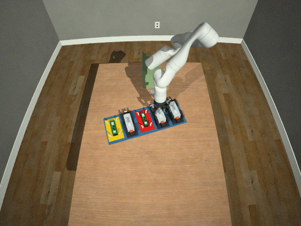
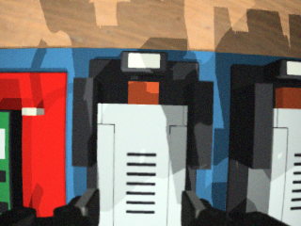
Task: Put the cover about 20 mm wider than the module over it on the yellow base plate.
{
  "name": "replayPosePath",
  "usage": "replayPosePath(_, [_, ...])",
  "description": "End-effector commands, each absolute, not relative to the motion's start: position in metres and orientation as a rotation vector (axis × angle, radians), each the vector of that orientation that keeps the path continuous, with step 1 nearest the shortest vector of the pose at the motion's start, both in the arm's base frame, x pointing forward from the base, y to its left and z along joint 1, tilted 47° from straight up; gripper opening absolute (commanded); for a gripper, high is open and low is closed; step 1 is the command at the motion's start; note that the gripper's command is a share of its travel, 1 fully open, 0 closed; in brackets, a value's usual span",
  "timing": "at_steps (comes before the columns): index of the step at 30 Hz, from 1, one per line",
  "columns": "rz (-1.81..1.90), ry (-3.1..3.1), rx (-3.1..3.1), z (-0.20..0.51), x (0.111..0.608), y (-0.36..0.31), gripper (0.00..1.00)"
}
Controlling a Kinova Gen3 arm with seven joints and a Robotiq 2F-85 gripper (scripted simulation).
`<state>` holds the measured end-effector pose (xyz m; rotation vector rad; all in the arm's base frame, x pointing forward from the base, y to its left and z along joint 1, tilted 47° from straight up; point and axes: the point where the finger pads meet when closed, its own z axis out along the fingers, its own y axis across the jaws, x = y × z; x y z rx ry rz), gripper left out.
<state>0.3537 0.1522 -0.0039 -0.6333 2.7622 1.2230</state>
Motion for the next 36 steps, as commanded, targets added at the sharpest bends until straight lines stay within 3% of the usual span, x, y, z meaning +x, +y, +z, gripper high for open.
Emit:
replayPosePath(1, [1.222,2.762,-0.633,0.0031,0.3553,0.1445,0.0])
replayPosePath(36, [1.222,2.762,-0.633,0.0113,0.3566,0.1359,0.0])
